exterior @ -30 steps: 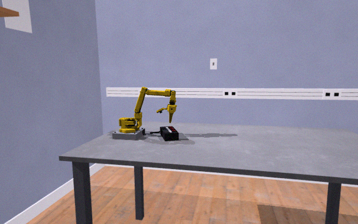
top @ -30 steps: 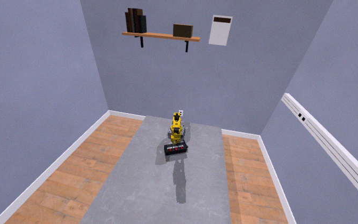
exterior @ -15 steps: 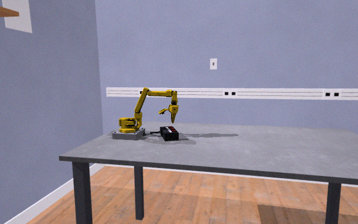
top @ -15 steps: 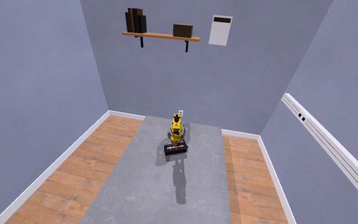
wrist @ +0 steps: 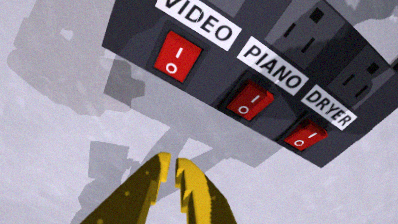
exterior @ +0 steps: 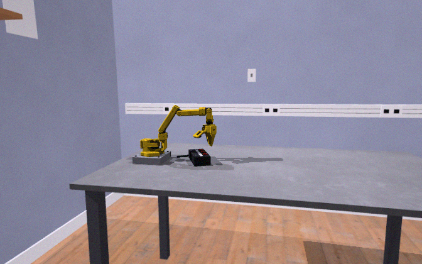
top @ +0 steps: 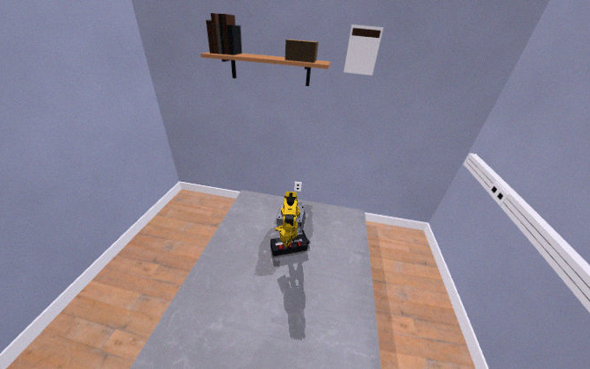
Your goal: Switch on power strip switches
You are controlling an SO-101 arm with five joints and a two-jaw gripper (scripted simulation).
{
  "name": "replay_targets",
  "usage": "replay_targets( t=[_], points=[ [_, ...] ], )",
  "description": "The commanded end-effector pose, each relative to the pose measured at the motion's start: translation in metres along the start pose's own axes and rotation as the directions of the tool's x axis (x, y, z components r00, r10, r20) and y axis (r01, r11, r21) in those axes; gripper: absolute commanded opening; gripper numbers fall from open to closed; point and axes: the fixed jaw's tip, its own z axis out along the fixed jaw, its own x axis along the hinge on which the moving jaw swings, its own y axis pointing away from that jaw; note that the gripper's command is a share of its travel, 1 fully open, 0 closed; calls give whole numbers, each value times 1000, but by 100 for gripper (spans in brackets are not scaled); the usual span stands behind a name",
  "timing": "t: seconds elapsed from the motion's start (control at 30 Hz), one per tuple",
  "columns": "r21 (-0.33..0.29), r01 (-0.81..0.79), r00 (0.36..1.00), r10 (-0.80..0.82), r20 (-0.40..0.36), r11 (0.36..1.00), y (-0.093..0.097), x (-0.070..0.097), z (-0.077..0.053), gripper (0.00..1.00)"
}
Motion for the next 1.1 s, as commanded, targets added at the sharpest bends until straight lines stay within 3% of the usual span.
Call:
replay_targets(
  t=[0.0, 0.37, 0.73, 1.07],
  points=[
    [-15, 119, 993, -119, -17, 993, 9, 8, 2, 0],
    [-90, 401, 913, -406, -48, 912, 23, 24, 6, 0],
    [-120, 491, 865, -499, -48, 863, 28, 29, 7, 0],
    [-123, 499, 861, -507, -48, 858, 28, 29, 8, 0]
  ],
)
